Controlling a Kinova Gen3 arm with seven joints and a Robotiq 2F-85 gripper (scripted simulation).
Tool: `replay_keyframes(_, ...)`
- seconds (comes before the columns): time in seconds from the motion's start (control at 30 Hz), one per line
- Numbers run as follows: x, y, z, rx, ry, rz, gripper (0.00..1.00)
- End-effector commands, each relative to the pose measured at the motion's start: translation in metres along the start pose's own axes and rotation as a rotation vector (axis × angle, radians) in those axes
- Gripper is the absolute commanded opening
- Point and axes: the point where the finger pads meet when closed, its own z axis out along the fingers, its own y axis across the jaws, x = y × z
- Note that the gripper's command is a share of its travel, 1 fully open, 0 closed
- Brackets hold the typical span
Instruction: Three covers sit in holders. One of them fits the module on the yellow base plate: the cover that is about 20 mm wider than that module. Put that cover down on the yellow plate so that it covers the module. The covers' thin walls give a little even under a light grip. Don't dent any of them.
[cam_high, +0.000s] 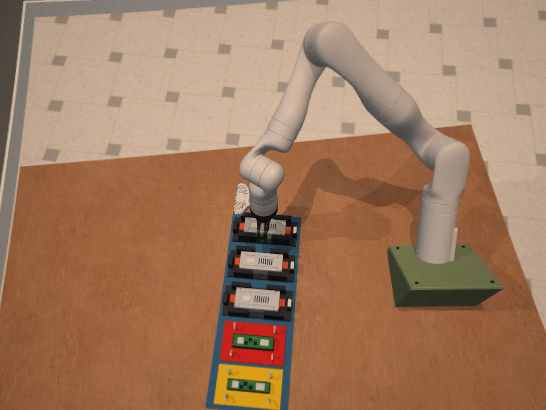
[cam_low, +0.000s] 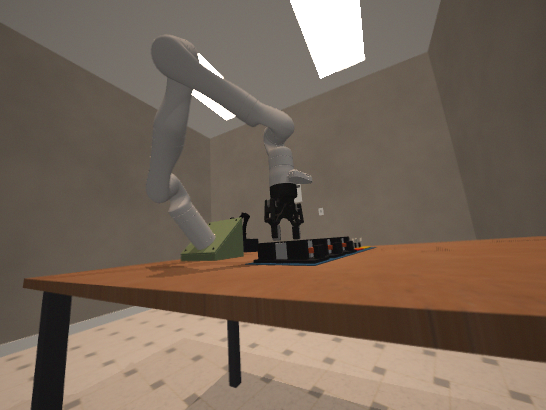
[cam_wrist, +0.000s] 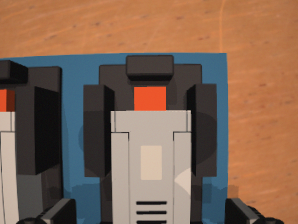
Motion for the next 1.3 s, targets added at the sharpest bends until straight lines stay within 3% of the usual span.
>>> replay_keyframes(0.0,0.000,0.000,0.002,0.001,0.002,0.000,1.00)
replay_keyframes(1.27,0.001,0.000,0.026,0.001,0.002,0.000,1.00)
